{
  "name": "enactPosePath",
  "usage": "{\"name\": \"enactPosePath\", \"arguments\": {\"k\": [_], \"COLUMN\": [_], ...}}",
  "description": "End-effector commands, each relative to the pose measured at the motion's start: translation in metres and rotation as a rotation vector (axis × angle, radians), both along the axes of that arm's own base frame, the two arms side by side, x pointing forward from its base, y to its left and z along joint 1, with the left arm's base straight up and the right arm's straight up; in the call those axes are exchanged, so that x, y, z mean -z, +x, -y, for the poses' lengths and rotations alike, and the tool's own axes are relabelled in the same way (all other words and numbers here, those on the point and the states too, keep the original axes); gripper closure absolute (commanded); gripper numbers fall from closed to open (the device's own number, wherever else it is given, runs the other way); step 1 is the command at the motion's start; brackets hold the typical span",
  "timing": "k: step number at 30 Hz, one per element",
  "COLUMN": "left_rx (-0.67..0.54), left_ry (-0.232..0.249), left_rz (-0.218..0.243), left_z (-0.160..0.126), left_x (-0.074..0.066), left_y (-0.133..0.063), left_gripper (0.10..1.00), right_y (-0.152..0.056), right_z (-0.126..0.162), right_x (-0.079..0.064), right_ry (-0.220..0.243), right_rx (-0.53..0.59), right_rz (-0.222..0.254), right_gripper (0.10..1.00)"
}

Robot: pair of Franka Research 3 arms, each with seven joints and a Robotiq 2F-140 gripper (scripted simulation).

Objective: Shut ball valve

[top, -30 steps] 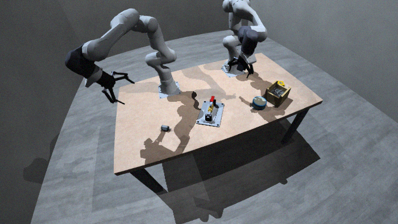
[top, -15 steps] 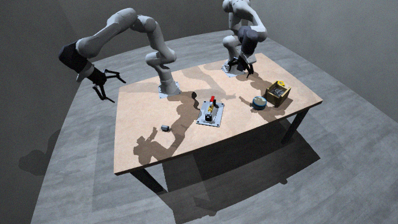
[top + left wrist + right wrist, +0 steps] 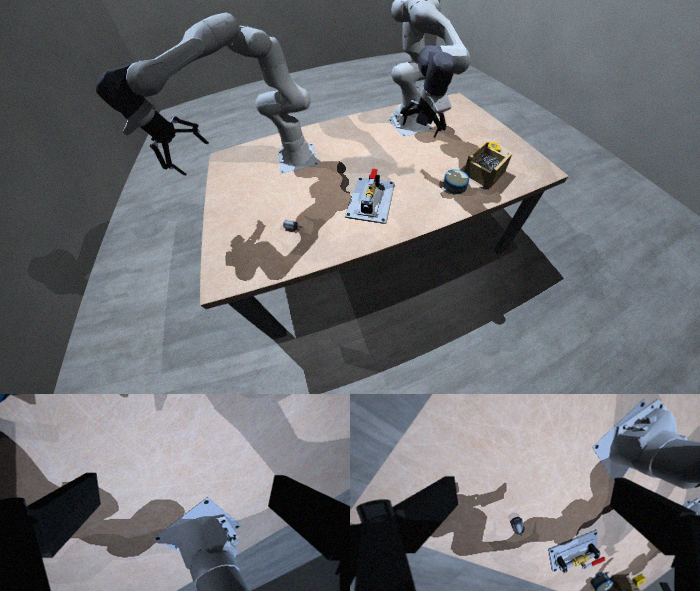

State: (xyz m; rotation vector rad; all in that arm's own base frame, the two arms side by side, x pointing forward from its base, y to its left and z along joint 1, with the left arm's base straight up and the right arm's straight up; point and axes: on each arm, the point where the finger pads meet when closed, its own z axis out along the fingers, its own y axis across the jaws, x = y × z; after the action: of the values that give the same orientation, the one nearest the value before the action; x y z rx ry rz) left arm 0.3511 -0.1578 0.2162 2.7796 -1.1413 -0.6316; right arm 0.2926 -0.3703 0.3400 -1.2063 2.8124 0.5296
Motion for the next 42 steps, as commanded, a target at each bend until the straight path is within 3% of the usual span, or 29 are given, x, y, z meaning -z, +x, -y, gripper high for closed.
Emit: {"name": "enactPosePath", "arguments": {"k": [1,23,42], "left_rx": [-0.004,-0.004,-0.004], "left_ry": [-0.001,-0.001,-0.001], "left_rz": [-0.001,-0.001,-0.001], "left_z": [0.001,0.001,0.001], "left_x": [0.001,0.001,0.001], "left_y": [0.0,0.0,0.0], "left_gripper": [0.098,0.098,0.098], "right_y": [-0.01,-0.073,-0.148], "right_z": [0.017,0.083,0.137], "right_x": [-0.004,-0.022,-0.043], "right_ry": [-0.019,-0.109,-0.206], "right_rx": [-0.051,-0.041,-0.036], "right_rz": [0.035,0.091,0.117], "right_gripper": [0.098,0.098,0.098]}}
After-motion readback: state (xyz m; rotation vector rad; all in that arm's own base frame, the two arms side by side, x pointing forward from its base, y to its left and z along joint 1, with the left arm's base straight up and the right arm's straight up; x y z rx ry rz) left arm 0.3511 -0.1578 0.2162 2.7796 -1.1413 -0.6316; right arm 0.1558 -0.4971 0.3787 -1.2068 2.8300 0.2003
